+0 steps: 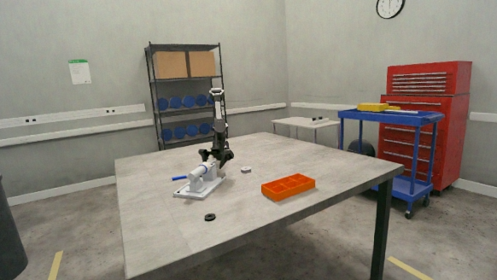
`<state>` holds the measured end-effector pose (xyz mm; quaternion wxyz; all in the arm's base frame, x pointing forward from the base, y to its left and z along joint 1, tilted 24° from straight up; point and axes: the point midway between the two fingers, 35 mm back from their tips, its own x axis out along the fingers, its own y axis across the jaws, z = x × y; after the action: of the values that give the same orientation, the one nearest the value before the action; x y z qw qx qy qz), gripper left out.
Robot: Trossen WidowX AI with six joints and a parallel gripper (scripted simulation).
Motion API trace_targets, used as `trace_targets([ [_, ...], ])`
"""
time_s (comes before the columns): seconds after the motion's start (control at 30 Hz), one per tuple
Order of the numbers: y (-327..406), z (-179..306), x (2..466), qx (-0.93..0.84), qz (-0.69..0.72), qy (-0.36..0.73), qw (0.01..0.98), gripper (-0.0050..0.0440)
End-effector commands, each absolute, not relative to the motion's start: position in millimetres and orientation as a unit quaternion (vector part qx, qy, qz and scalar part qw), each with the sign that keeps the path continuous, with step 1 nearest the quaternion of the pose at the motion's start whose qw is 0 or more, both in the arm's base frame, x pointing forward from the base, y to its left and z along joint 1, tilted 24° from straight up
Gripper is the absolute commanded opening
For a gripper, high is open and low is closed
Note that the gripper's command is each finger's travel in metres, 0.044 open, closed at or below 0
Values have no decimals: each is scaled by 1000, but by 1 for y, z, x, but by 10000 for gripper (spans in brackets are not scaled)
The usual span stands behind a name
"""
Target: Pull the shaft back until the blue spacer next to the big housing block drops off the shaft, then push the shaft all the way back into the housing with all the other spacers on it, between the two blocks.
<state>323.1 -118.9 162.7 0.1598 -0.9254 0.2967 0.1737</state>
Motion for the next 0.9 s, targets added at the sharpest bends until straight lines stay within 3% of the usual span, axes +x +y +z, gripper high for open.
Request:
trace_targets([
  [0.0,-121,178,327,-929,152,296,161,440],
  [0.1,-121,178,327,-929,152,296,161,440],
  [0.27,-120,172,324,-928,160,297,161,320],
  [0.33,-120,172,324,-928,160,297,161,320],
  [0.63,-120,172,324,-928,160,297,161,104],
  [0.87,-120,172,324,-928,160,297,161,77],
])
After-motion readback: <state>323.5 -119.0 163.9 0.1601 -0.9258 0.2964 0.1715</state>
